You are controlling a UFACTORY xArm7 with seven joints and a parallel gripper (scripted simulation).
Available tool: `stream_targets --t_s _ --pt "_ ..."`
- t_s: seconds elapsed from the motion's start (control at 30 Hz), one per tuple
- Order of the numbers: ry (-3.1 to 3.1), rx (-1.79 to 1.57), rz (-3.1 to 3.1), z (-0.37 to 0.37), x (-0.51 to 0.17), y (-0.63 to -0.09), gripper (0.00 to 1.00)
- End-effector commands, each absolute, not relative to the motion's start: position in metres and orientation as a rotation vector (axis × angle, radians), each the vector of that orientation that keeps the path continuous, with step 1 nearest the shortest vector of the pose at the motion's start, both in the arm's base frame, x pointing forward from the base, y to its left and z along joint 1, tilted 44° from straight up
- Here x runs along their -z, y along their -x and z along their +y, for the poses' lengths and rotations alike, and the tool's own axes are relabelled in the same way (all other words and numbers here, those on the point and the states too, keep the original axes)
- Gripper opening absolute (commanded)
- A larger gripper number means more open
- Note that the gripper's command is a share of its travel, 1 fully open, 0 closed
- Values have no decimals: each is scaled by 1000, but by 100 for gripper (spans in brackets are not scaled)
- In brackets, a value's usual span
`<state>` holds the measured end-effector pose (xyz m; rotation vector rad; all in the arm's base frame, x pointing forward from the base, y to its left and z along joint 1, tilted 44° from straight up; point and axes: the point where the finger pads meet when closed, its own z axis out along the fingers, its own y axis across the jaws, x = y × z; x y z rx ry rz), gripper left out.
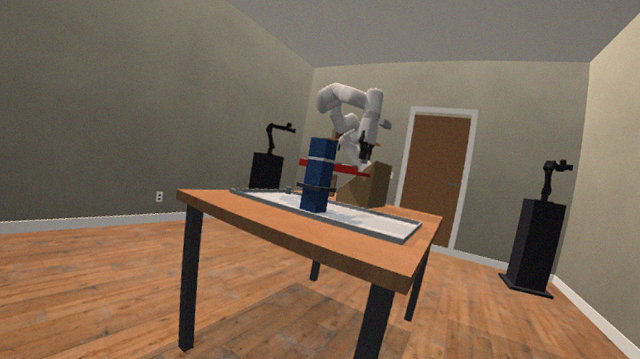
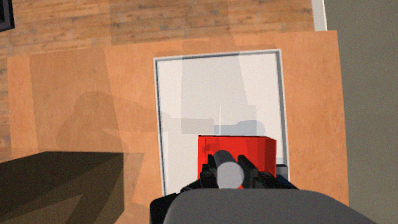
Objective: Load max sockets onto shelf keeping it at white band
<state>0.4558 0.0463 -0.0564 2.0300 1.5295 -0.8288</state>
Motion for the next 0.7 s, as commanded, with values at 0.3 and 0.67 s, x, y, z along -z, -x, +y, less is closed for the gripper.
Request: stream_targets --t_s 0.3,0.67 --pt "-2030 821 1532 40 65 -456 0" --pt "-2030 821 1532 30 77 -452 0"
